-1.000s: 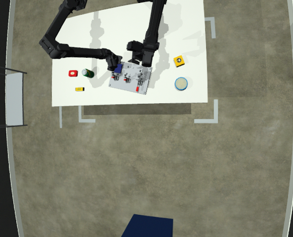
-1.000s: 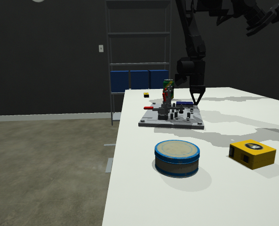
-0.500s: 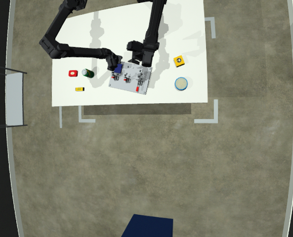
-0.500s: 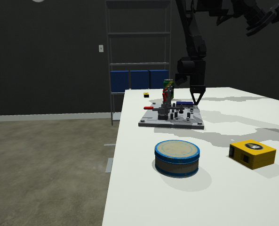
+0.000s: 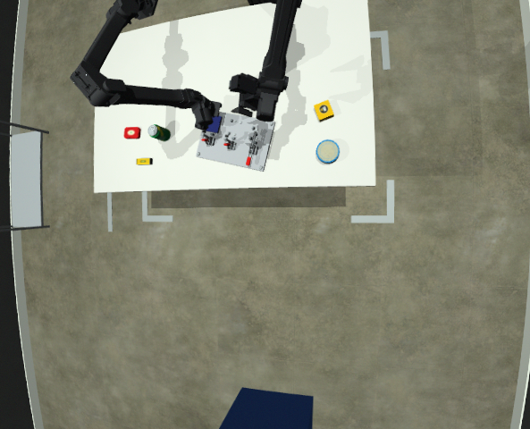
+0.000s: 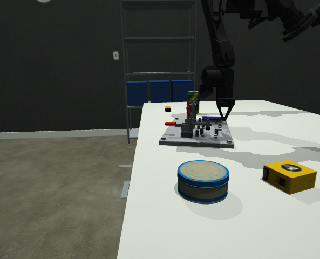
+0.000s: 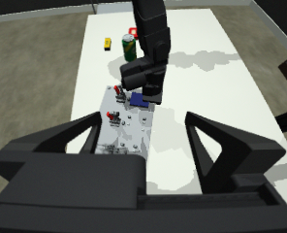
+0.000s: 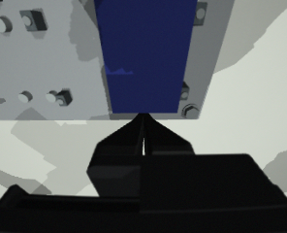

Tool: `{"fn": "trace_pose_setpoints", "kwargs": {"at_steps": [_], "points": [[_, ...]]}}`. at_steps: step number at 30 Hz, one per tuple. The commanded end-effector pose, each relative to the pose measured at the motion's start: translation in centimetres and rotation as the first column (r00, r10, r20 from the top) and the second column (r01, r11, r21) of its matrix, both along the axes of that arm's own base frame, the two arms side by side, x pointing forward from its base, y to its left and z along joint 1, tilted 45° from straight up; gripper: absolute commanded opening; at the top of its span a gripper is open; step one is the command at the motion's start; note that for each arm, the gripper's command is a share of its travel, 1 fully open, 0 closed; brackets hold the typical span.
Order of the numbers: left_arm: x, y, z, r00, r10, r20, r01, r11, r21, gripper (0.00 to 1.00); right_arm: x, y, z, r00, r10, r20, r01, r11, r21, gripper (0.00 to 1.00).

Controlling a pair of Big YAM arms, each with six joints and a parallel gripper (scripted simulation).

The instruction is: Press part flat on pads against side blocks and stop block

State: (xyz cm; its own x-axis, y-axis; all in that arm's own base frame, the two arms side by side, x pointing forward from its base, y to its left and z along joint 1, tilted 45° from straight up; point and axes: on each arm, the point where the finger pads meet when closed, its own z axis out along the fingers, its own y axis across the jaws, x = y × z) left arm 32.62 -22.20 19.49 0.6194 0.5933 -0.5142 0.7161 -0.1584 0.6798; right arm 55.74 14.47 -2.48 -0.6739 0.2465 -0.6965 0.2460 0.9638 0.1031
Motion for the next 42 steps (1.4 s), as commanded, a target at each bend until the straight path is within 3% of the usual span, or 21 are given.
{"fn": "trace_pose_setpoints", "kwargs": {"at_steps": [1, 3, 7, 20, 21, 32, 42], "points": [[0.4, -0.2, 0.9, 1.0, 0.004, 0.005, -0.004, 1.0, -0.009, 1.0, 1.6, -1.1, 2.7, 0.999, -0.018, 0.038, 0.018, 1.0, 0.007, 0.0], [0.4, -0.2, 0.9, 1.0, 0.004, 0.005, -0.004, 1.0, -0.009, 1.0, 1.8, -1.2, 2.9, 0.999, -0.018, 0.038, 0.018, 1.0, 0.006, 0.0], [0.4, -0.2, 0.9, 1.0, 0.004, 0.005, -0.004, 1.0, -0.009, 1.0, -0.8, 0.7, -0.8, 0.999, -0.023, 0.035, 0.022, 1.0, 0.016, 0.0], [0.4, -0.2, 0.9, 1.0, 0.004, 0.005, -0.004, 1.0, -0.009, 1.0, -0.5, 0.8, -0.1, 0.999, -0.018, 0.048, 0.017, 1.0, 0.018, 0.0], [0.4, -0.2, 0.9, 1.0, 0.004, 0.005, -0.004, 1.0, -0.009, 1.0, -0.5, 0.8, 0.9, 0.999, -0.008, 0.053, 0.007, 1.0, 0.01, 0.0], [0.4, -0.2, 0.9, 1.0, 0.004, 0.005, -0.004, 1.0, -0.009, 1.0, -2.7, 1.1, 3.0, 1.0, 0.023, 0.005, -0.023, 1.0, 0.007, 0.0], [0.4, -0.2, 0.9, 1.0, 0.004, 0.005, -0.004, 1.0, -0.009, 1.0, -2.2, 0.4, 0.7, 1.0, 0.013, -0.005, -0.013, 1.0, -0.003, 0.0]]}}
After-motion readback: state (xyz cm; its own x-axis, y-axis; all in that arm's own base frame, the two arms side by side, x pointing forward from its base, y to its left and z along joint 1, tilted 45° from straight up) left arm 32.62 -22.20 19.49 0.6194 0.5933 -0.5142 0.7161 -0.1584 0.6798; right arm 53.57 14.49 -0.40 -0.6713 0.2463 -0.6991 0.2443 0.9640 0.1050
